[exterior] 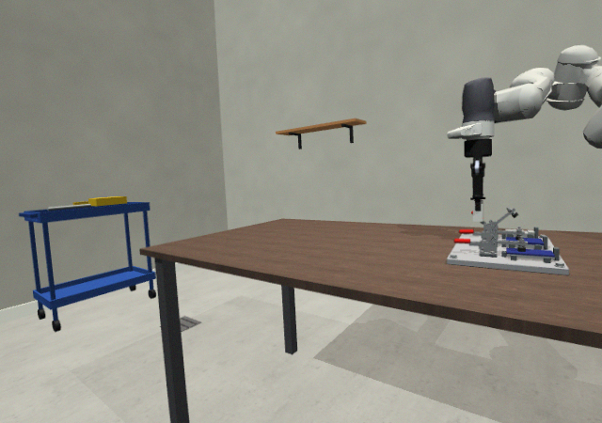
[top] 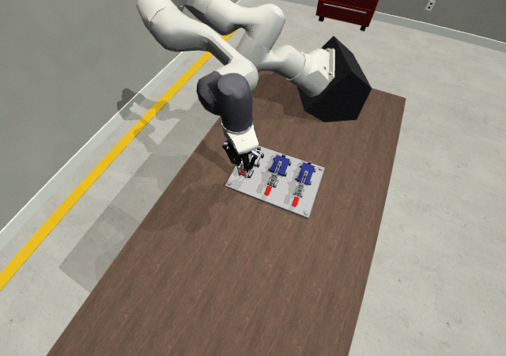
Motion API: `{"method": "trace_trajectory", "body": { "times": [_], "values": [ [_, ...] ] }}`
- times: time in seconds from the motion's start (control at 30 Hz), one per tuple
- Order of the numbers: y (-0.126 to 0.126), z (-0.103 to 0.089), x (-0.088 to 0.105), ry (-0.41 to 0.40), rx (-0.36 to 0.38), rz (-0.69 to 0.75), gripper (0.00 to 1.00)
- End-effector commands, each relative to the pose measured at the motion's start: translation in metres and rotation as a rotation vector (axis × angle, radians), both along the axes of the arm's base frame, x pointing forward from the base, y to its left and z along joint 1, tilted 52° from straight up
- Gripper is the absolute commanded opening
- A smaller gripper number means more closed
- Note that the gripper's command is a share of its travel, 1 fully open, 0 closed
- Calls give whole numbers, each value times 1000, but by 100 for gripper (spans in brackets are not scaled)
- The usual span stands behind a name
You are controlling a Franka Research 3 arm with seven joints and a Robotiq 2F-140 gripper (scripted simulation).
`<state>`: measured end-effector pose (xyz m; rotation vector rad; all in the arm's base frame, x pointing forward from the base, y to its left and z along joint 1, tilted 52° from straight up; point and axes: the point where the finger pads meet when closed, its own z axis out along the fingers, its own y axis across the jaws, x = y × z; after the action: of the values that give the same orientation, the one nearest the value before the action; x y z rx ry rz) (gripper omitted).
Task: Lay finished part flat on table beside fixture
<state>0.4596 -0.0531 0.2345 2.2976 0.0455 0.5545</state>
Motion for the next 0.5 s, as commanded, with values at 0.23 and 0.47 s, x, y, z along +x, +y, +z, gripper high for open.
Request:
{"method": "trace_trajectory", "body": {
  "times": [0.23,0.47],
  "values": [
    [0,-3,-13,5,1,-12,0],
    [0,-4,-17,5,1,-12,0]
  ]
}}
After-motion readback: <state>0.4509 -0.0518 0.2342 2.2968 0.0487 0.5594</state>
